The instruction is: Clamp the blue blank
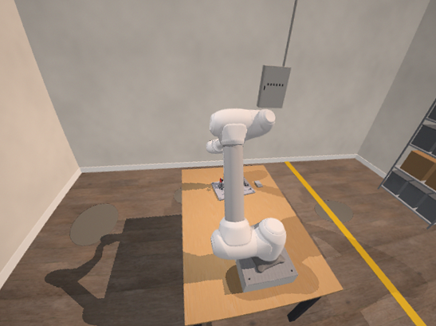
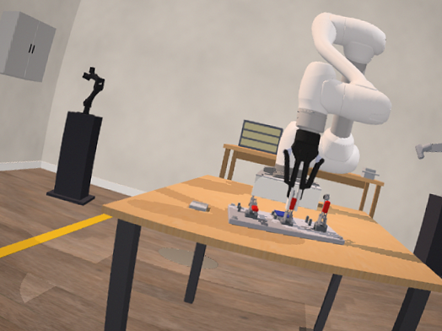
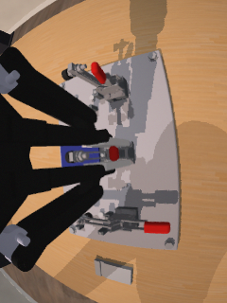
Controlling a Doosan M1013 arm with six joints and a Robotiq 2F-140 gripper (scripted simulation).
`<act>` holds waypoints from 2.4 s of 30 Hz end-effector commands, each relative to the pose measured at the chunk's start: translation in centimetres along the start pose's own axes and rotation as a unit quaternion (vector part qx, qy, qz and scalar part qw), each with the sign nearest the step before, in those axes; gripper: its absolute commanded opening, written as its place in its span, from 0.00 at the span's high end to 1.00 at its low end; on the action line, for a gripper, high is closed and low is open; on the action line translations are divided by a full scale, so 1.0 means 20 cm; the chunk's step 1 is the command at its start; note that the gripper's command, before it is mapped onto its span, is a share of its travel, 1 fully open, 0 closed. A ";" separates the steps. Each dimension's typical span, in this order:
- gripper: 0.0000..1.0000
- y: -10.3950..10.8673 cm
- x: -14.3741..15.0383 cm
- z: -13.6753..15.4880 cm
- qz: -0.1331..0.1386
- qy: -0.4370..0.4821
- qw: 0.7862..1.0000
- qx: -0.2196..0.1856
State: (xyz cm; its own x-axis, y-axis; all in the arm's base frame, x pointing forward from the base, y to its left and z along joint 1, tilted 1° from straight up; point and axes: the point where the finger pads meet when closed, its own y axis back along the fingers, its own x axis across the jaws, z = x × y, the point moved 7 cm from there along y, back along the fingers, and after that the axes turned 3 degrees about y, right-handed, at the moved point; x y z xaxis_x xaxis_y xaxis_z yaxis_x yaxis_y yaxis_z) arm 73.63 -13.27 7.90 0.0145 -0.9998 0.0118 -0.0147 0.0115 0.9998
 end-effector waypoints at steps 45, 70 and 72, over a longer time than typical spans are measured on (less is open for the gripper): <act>1.00 -0.08 0.01 -0.16 0.000 0.000 1.000 0.000; 1.00 -0.13 0.01 -0.19 0.000 0.000 1.000 0.000; 1.00 -0.14 0.01 -0.19 0.000 0.000 1.000 0.000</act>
State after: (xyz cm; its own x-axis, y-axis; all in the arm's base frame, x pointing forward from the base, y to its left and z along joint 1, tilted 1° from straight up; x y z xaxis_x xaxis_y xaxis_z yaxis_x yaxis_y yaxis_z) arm 77.56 -13.45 5.32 0.0144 -0.9998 0.0120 -0.0165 0.0117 0.9998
